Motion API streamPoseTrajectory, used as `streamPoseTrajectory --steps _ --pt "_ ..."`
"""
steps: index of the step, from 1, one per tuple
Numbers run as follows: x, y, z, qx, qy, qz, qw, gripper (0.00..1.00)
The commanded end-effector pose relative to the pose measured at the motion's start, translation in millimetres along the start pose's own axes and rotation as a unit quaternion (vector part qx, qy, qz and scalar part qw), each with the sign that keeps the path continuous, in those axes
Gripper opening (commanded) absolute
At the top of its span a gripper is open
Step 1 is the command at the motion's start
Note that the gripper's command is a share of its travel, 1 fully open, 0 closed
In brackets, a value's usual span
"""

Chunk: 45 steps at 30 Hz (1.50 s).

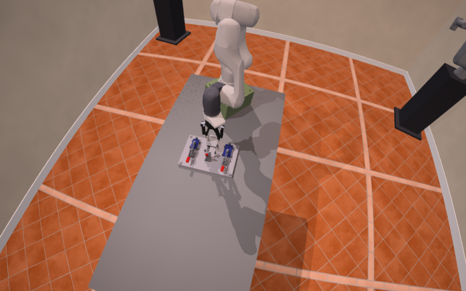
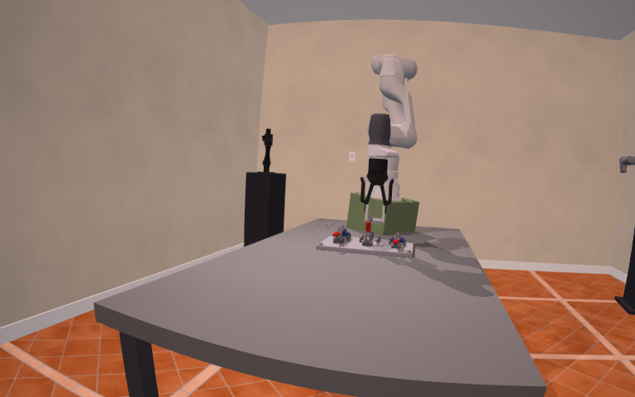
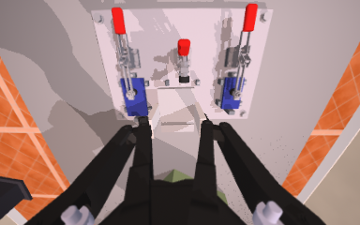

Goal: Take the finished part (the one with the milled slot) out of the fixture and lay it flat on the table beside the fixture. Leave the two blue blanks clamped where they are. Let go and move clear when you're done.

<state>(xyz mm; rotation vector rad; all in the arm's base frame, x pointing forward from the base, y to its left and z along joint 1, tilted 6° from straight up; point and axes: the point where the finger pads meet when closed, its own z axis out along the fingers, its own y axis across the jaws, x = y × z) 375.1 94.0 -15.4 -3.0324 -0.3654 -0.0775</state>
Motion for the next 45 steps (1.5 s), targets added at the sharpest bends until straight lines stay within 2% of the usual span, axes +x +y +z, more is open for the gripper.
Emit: streamPoseTrajectory --steps 1,13,15,30,32,45 --pt "-0.3 -6.3 -0.5 0.000 0.000 0.007 1.000 0.00" --pt "0.5 -44.7 -0.7 0.000 0.000 0.007 1.000 0.00" --pt "0.5 -44.7 -0.7 0.000 0.000 0.007 1.000 0.00" --pt "1.9 -112.0 -1.0 0.000 0.000 0.007 1.000 0.00" --pt "1.9 -112.0 -1.0 0.000 0.000 0.007 1.000 0.00" --pt "3.1 -170.0 -1.4 0.000 0.000 0.007 1.000 0.00"
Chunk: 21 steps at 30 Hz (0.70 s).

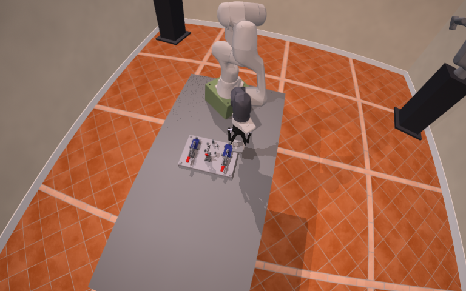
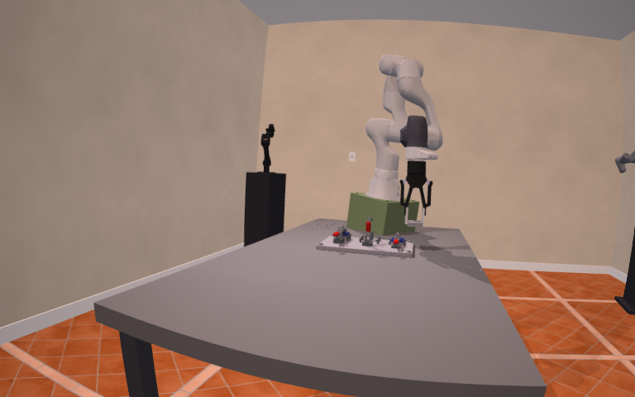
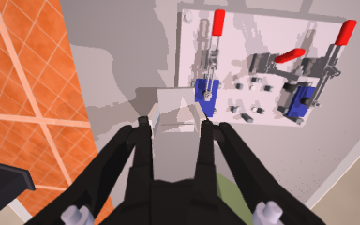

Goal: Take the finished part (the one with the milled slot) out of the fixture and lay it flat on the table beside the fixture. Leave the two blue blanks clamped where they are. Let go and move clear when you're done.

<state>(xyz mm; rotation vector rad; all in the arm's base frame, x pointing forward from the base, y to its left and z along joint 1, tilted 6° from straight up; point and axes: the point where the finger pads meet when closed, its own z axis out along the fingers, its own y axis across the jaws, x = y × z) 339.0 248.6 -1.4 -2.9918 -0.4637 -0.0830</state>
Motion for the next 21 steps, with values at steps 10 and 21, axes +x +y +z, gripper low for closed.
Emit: streamPoseTrajectory --steps 10,21 --pt "4.0 -37.9 0.8 -0.014 -0.002 0.041 0.999 0.00" --pt "5.7 -56.7 1.2 -0.014 -0.002 0.041 0.999 0.00"
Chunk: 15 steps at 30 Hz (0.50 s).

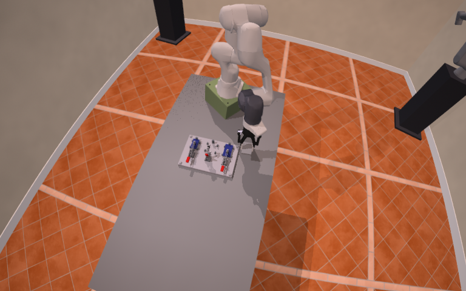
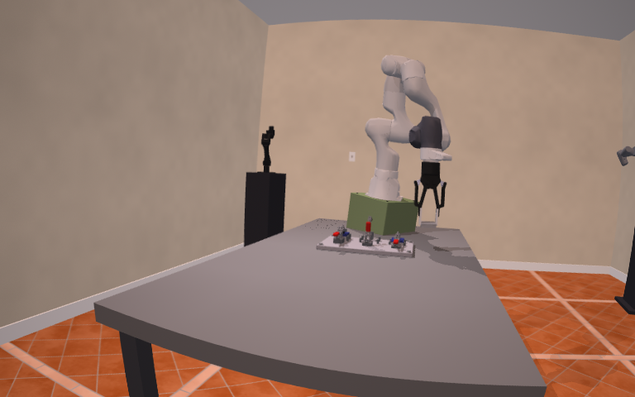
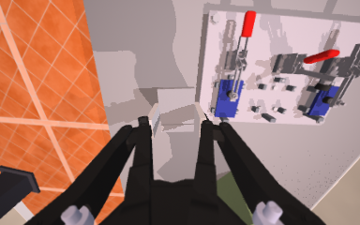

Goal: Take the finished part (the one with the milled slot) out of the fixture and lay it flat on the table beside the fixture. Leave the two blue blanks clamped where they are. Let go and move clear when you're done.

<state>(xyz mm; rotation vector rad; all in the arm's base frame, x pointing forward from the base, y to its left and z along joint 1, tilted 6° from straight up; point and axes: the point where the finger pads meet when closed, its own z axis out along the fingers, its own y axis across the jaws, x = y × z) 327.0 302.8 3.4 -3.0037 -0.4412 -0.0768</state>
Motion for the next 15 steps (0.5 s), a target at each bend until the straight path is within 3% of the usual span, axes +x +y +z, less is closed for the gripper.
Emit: streamPoseTrajectory --steps 1,15 --pt "0.7 -2.5 0.0 -0.010 0.000 0.033 0.999 0.00" --pt "1.1 -7.5 0.0 -0.010 0.000 0.033 0.999 0.00"
